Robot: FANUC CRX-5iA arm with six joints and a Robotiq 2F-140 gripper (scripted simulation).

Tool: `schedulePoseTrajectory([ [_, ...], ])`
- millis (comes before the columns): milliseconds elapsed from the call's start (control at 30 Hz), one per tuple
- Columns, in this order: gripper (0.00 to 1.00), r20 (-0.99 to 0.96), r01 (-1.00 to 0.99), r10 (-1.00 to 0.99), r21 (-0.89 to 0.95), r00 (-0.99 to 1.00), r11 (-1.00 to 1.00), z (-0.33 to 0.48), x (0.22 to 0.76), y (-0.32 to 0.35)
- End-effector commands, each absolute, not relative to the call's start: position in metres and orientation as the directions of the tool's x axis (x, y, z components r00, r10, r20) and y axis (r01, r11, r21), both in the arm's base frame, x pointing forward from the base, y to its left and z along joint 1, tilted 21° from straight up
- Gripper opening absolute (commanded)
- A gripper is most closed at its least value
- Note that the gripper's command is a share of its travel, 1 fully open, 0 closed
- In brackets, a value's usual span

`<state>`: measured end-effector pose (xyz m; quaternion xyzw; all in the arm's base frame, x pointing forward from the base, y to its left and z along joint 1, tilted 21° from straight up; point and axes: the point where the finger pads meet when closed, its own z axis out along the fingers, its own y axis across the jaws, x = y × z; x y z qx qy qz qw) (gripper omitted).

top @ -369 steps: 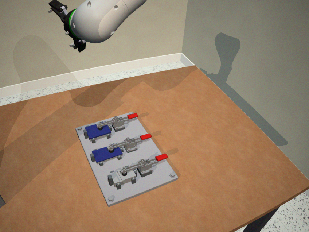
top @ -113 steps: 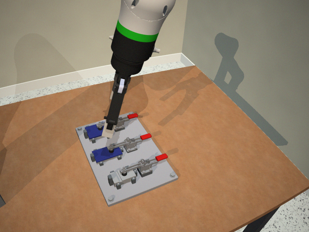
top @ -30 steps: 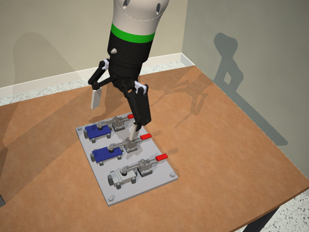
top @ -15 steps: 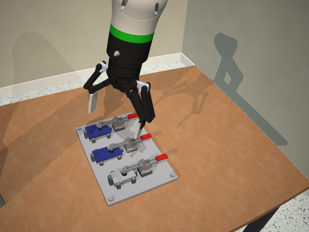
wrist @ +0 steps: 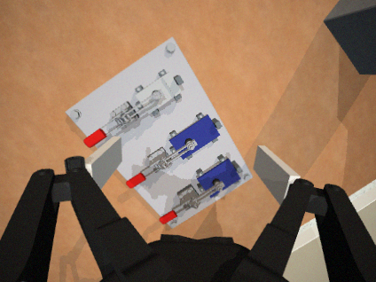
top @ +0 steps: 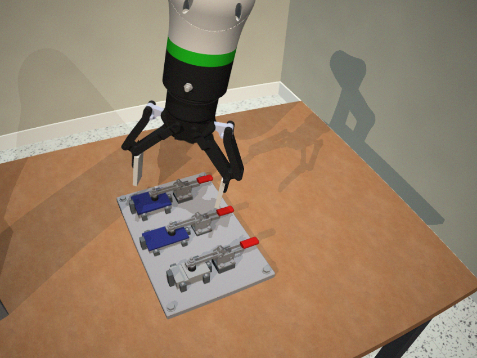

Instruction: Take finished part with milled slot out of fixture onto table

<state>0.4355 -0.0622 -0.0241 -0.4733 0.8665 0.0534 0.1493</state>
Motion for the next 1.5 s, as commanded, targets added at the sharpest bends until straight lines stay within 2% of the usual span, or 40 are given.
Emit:
schedulePoseTrajectory([
  [0, 1.0, -0.309, -0.836, -0.804, -0.049, -0.508, 0.547, -0.024, 0.436, -0.062],
  [67, 1.0, -0.294, -0.906, -0.885, -0.112, -0.362, 0.408, -0.024, 0.435, -0.066],
  [500, 1.0, -0.289, -0.919, -0.9, -0.126, -0.326, 0.373, -0.024, 0.435, -0.067],
  [567, 1.0, -0.259, -0.958, -0.951, -0.183, -0.169, 0.22, -0.025, 0.435, -0.071],
  [700, 1.0, -0.254, -0.961, -0.956, -0.19, -0.149, 0.2, -0.025, 0.435, -0.072],
  [767, 1.0, -0.224, -0.97, -0.974, -0.226, -0.033, 0.085, -0.025, 0.435, -0.075],
  [1133, 1.0, -0.224, -0.97, -0.974, -0.226, -0.033, 0.085, -0.025, 0.435, -0.075],
  [1200, 1.0, -0.175, -0.96, -0.976, -0.269, 0.127, -0.077, -0.025, 0.435, -0.079],
  [1467, 1.0, -0.164, -0.954, -0.973, -0.277, 0.16, -0.11, -0.025, 0.435, -0.08],
])
